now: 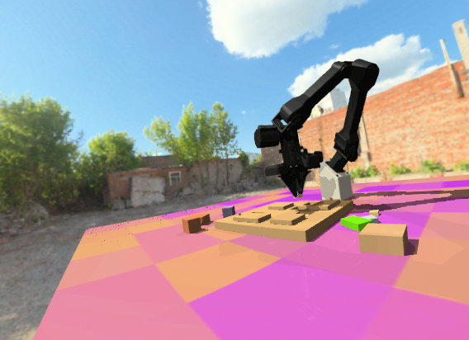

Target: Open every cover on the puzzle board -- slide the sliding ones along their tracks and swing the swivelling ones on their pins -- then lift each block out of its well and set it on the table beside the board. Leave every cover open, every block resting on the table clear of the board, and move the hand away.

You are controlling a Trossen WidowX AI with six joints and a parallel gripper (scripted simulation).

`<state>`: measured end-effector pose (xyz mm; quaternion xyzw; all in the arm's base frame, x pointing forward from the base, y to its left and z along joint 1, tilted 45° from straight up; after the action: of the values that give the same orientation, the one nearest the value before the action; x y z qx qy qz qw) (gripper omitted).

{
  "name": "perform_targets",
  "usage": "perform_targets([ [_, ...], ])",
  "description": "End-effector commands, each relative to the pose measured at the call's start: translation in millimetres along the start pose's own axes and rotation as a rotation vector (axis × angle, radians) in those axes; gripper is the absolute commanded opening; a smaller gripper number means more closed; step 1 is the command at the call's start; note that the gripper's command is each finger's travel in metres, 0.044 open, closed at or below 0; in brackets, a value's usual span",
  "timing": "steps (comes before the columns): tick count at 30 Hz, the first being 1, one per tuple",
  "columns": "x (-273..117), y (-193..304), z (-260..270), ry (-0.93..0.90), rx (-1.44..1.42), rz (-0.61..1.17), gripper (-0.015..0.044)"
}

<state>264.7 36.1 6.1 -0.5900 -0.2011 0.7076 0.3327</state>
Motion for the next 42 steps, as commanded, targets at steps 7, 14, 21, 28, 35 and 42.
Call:
perform_targets([
  [7,-23.1,0.3,-2.1,0.006,-0.004,0.007,0.008],
  [14,-40.8,0.3,-1.7,0.006,-0.004,0.007,0.008],
  [21,-52.0,-2.4,0.1,0.005,-0.004,0.008,0.008],
  [28,-53.2,-28.4,10.3,0.009,-0.002,0.02,0.008],
  [35,-53.6,-53.5,23.5,0.012,0.0,0.029,0.008],
  [42,-53.5,-76.7,39.2,0.015,0.001,0.033,0.008],
])
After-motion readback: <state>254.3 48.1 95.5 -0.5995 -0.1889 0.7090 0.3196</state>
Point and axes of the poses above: the point midway between the two fingers, 35 mm back from their tips, its own x axis out along the fingers, its own z axis across the jaws, y = z × x, the point moved 3 cm from there along -x, back along the fingers, and after that the axes turned 14 degrees about x, right-handed, at the moved point
